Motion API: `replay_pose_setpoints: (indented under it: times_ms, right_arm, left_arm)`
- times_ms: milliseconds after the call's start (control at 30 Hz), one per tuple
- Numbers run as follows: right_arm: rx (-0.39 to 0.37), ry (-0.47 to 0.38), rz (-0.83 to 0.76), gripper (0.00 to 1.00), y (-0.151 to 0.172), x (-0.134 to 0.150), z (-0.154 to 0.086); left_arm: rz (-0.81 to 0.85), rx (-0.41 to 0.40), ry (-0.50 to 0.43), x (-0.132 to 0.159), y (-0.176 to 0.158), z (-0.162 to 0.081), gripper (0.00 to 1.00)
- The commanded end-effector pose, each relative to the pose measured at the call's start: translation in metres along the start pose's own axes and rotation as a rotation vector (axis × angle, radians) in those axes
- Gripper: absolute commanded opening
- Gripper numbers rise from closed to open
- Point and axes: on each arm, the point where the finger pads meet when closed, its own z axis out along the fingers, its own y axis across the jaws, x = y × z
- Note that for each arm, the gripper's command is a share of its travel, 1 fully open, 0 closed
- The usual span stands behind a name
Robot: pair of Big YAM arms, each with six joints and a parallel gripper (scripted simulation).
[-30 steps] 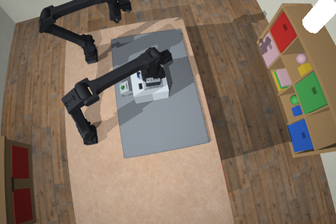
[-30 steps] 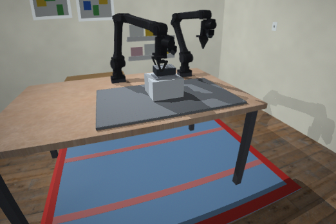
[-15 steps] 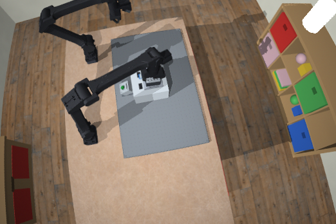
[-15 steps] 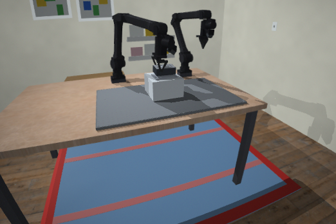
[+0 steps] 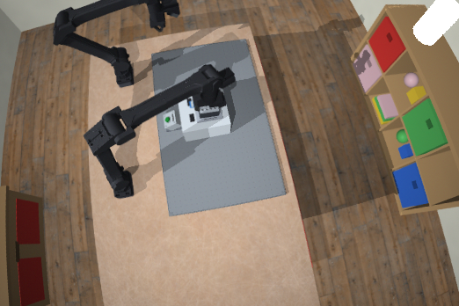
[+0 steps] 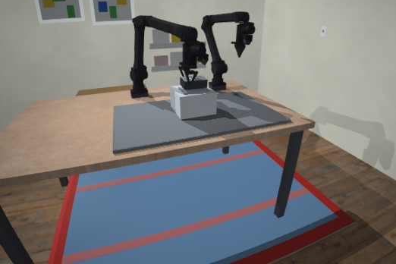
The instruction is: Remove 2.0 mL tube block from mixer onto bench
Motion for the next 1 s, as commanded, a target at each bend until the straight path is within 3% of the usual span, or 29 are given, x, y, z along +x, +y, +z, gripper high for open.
replay_pose_setpoints:
  times_ms: [0, 333, 967]
  right_arm:
    - [0.108, -0.058, -0.019, 0.0, -0.023, -0.019, -0.047]
    - [0.137, -0.071, -0.02, 0.0, -0.019, -0.017, -0.064]
    - [0.145, -0.074, -0.02, 0.0, -0.017, -0.017, -0.069]
  left_arm:
    - [-0.01, 0.005, 0.012, 0.005, 0.001, 0.001, 0.0]
    - [-0.01, 0.005, 0.012, 0.005, 0.001, 0.001, 0.0]
    - [-0.009, 0.004, 0.009, 0.004, 0.001, 0.002, 0.0]
